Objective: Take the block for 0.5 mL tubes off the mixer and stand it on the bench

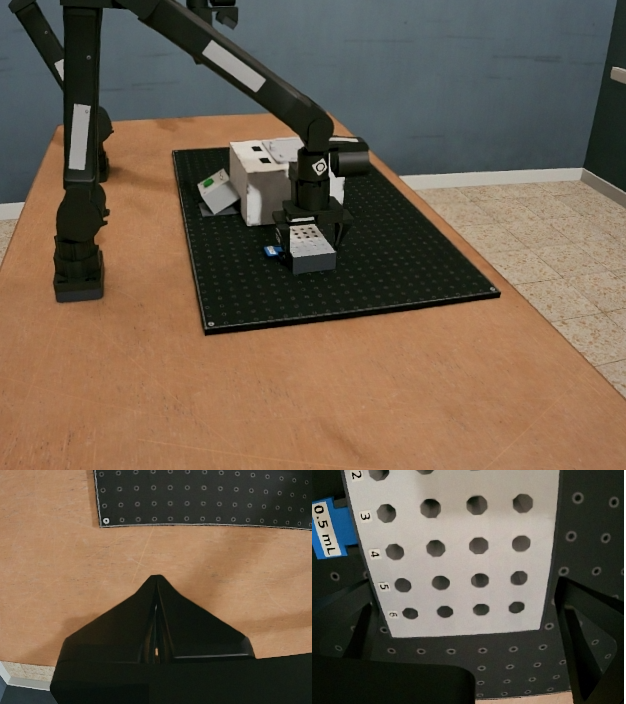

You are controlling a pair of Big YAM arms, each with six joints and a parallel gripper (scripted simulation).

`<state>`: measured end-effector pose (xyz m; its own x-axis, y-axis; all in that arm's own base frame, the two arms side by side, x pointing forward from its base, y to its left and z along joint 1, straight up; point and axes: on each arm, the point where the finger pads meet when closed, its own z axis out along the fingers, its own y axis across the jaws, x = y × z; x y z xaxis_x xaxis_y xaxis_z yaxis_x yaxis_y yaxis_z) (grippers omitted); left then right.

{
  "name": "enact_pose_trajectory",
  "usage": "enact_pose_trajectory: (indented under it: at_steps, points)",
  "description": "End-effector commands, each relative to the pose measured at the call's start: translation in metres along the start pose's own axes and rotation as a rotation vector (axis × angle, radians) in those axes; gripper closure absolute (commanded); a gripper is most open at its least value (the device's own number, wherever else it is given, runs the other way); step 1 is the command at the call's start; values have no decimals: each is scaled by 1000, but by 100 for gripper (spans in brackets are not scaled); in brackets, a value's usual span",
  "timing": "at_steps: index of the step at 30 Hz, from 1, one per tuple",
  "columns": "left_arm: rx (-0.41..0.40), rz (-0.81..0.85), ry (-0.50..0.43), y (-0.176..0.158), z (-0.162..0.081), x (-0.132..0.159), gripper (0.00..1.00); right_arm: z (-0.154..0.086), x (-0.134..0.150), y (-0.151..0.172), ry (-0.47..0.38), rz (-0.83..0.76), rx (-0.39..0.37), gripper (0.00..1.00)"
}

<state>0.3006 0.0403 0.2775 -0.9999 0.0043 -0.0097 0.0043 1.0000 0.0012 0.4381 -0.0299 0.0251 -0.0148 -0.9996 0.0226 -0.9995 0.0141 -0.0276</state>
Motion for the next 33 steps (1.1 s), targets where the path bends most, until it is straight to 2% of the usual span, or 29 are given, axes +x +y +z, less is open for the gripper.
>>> enact_pose_trajectory:
  at_steps: [1, 8, 16, 33]
  points:
    - [-4, 2, -27, 2, -15, -9, 100, -18, -5, -22, 4, 12, 39, 0]
    - [-6, 1, -40, 3, -20, -12, 100, -6, 1, -4, 8, 32, -10, 0]
    - [-6, 1, -47, 3, -23, -13, 100, 4, 4, 3, 7, 42, -16, 0]
    - [-8, 1, -60, 3, -28, -15, 100, 15, -12, 22, -8, 0, -75, 0]
